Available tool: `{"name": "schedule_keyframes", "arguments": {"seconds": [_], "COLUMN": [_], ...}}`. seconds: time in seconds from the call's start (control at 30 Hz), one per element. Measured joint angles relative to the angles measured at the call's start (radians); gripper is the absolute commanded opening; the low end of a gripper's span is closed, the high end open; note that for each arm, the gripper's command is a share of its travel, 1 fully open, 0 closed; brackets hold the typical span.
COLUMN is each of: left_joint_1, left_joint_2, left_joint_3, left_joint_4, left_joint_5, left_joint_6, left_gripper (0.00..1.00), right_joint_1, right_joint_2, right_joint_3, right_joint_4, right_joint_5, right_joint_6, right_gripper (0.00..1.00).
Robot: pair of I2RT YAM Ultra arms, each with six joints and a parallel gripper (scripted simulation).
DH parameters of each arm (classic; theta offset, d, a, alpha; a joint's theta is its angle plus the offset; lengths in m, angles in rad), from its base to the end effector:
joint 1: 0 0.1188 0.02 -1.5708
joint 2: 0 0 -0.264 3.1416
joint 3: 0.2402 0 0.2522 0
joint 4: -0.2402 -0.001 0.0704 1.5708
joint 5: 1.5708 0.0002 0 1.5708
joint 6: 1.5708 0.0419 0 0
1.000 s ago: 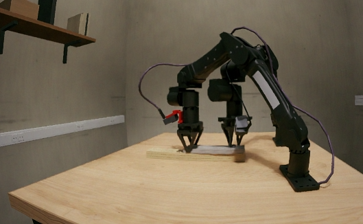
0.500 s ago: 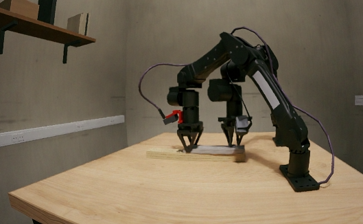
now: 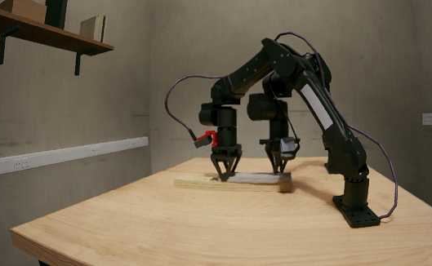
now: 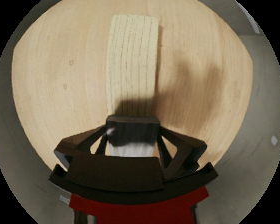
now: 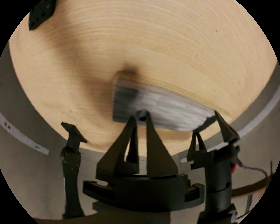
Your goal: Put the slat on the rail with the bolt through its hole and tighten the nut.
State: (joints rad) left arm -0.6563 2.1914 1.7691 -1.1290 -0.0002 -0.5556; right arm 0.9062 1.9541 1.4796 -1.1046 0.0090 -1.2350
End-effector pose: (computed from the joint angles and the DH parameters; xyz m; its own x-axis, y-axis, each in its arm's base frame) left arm 0.3362 -0.2576 0.1756 -0.9948 0.1004 -0.0167 0.1006 0.9949 -0.0101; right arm 0.2233 0.2861 0.1928 0.5400 -0.8416 0.0112 -0.8417 -0.5400 0.0049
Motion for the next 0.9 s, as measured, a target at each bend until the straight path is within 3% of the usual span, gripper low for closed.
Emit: {"name": "schedule_keyframes", "arguments": {"seconds": [0.13,0.9], "left_joint_1": [0.0,0.0], "left_joint_2": [0.0,0.0], "left_joint_3": [0.0,0.0], "left_joint_4": [0.0,0.0], "left_joint_5": [0.0,0.0], "left_joint_6": [0.0,0.0], "left_gripper": [0.72,0.72], "right_joint_1": [0.0,0.0], "right_joint_2": [0.0,0.0], "right_joint_3": [0.0,0.0], "right_joint_4": [0.007,0.007], "right_joint_5": [0.003,0.003], "right_joint_6": [0.0,0.0], "right_gripper": [0.12,0.12]}}
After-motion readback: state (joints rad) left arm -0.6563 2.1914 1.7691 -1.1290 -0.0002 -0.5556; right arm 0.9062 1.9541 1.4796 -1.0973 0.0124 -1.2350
